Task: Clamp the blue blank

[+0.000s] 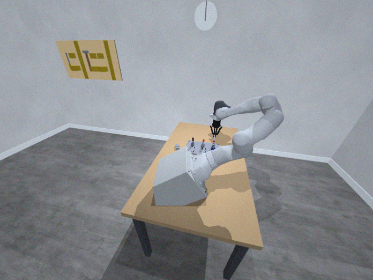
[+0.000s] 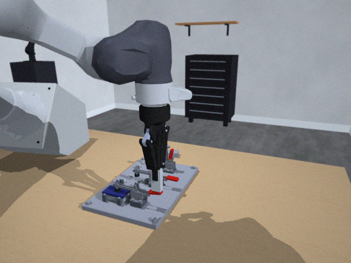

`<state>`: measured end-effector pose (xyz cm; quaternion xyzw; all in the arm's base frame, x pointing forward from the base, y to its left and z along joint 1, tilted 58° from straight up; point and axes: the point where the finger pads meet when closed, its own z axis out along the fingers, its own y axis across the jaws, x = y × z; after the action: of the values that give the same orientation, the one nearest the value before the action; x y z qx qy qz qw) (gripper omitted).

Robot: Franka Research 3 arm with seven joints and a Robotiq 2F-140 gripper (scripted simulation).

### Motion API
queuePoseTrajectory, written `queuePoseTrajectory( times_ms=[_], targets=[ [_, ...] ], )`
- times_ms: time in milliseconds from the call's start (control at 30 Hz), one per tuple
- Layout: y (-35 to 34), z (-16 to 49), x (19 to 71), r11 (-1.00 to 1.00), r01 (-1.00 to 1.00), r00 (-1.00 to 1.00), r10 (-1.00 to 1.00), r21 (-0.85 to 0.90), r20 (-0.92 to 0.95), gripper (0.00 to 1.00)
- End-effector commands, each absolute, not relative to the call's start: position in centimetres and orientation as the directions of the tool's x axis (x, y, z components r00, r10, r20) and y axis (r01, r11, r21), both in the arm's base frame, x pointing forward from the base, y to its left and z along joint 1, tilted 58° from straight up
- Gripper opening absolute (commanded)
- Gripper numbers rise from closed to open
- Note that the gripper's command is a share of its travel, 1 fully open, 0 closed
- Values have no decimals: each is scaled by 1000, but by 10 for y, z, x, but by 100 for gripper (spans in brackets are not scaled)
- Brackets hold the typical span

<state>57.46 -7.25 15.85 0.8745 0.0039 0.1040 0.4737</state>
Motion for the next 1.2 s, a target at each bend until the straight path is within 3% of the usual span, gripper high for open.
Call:
queuePoseTrajectory(
  times_ms=[0,1167],
  targets=[
    [-74,157,575,-551,-92,978,106,830,179,0],
    [-77,155,575,-551,-92,978,106,830,179,0]
  ],
)
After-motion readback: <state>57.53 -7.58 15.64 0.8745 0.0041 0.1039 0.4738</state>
